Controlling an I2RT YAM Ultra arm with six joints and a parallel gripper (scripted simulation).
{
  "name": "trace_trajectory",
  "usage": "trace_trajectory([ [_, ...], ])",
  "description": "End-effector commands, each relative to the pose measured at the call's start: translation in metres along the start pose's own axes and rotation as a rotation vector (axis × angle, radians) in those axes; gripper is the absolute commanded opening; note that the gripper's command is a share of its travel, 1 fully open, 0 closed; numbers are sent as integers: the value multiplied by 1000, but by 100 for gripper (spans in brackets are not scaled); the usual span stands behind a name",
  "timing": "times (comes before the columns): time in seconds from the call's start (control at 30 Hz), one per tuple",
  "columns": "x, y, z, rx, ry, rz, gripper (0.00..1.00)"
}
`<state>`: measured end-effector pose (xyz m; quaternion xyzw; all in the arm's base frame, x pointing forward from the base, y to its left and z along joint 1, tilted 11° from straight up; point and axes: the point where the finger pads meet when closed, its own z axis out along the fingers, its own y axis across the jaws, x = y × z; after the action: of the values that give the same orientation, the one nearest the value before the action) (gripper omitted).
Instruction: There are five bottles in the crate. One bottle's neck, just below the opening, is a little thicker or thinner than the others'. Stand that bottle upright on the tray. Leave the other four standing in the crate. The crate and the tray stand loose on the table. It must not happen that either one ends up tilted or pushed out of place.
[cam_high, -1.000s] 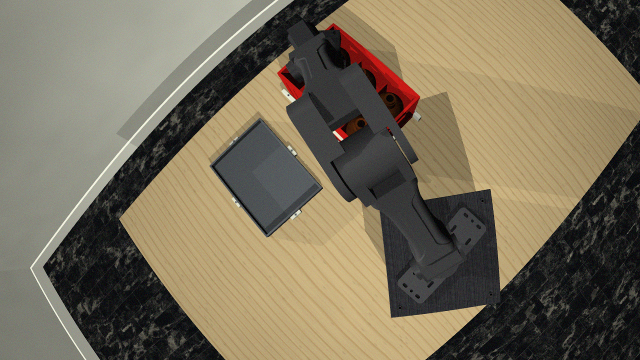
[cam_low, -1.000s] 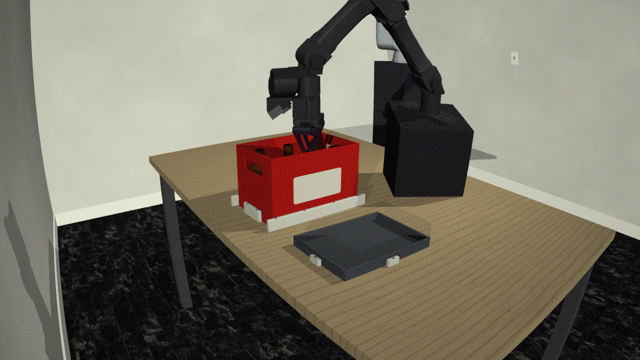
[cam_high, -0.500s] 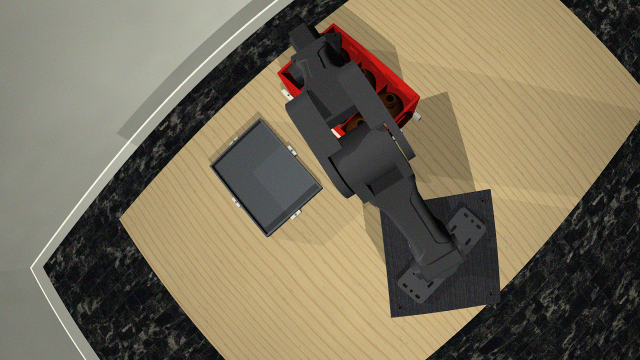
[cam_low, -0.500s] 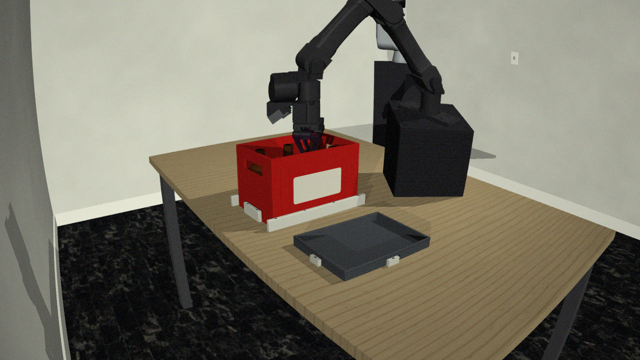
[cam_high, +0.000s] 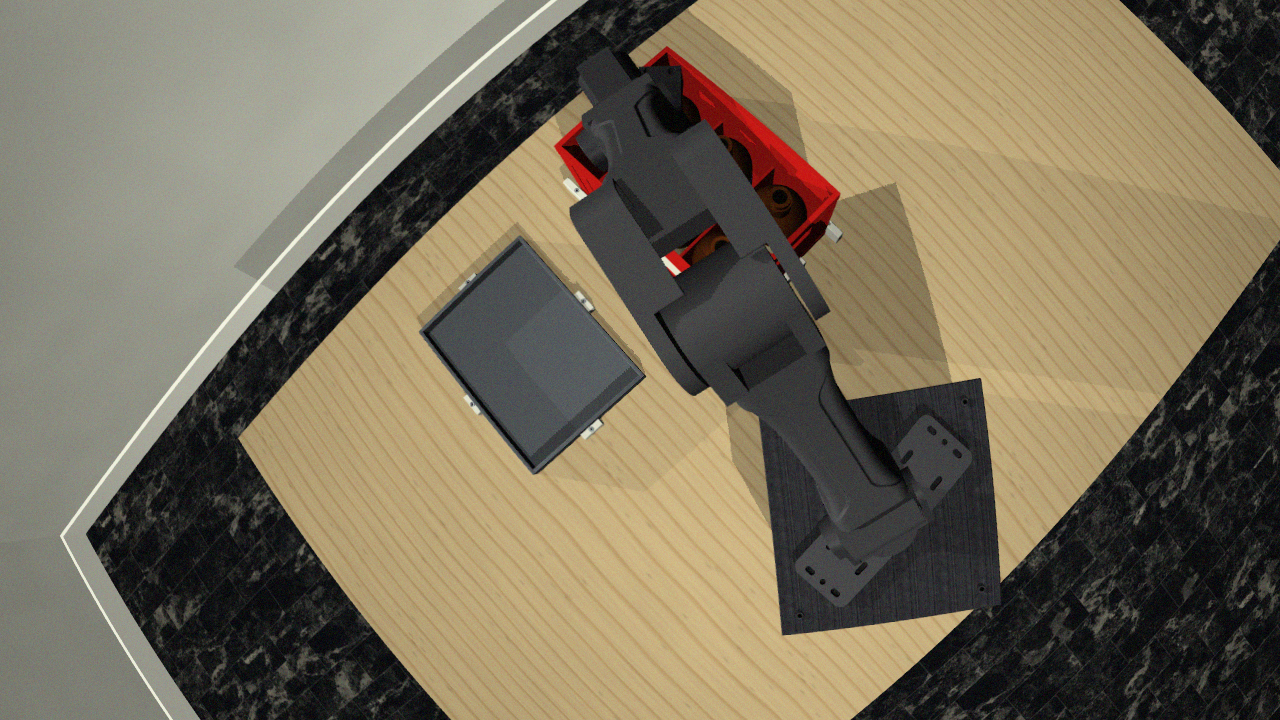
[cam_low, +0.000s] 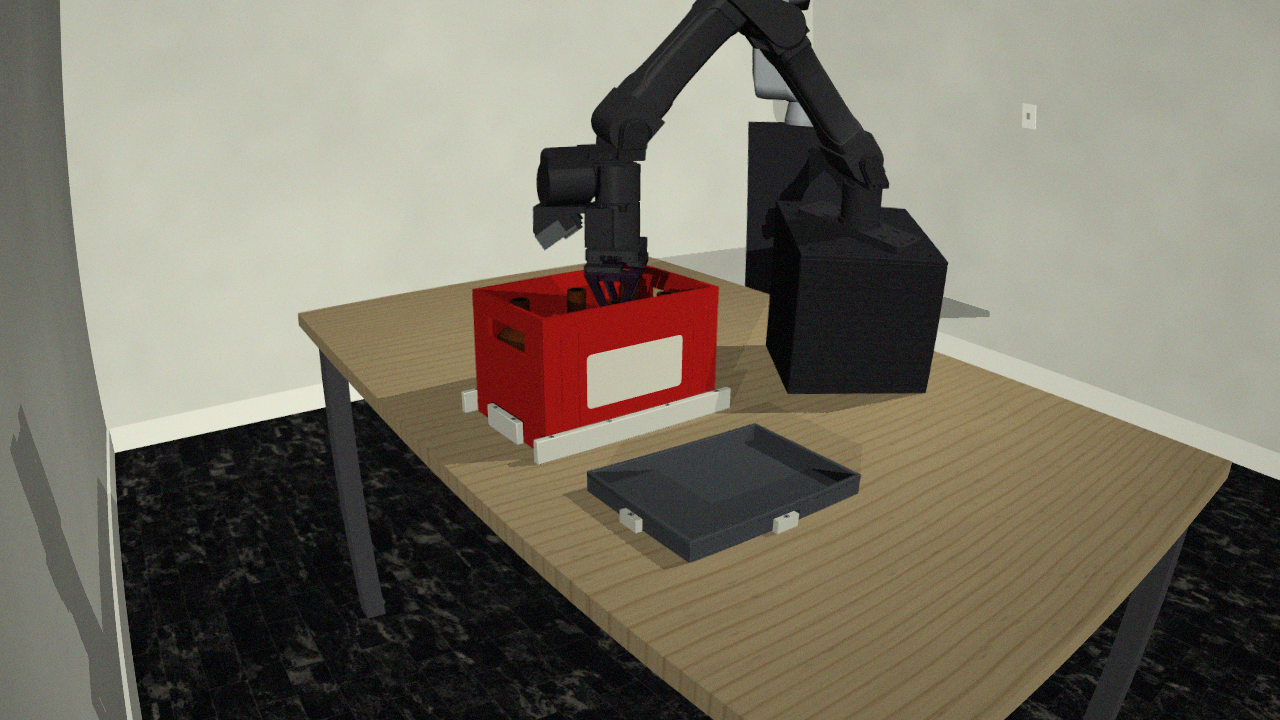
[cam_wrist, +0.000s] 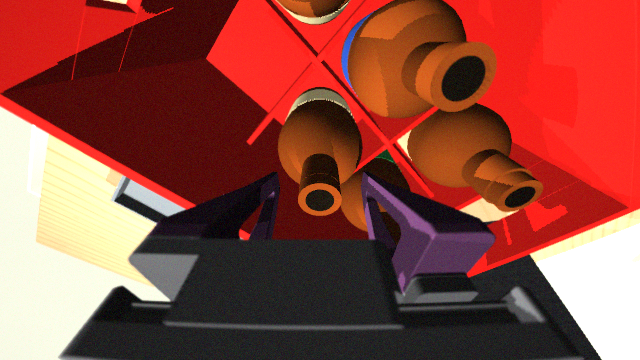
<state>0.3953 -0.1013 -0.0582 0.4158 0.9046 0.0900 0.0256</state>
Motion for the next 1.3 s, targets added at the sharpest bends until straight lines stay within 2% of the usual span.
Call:
trace_trajectory([
  [0.0,-4,3,-5,-4,-22,-2,61],
  [1.1,-4,3,-5,-4,-22,-2,61],
  [1.13,-4,3,-5,-4,-22,-2,0],
  [1.27,-3,4,-5,-5,-22,-4,0],
])
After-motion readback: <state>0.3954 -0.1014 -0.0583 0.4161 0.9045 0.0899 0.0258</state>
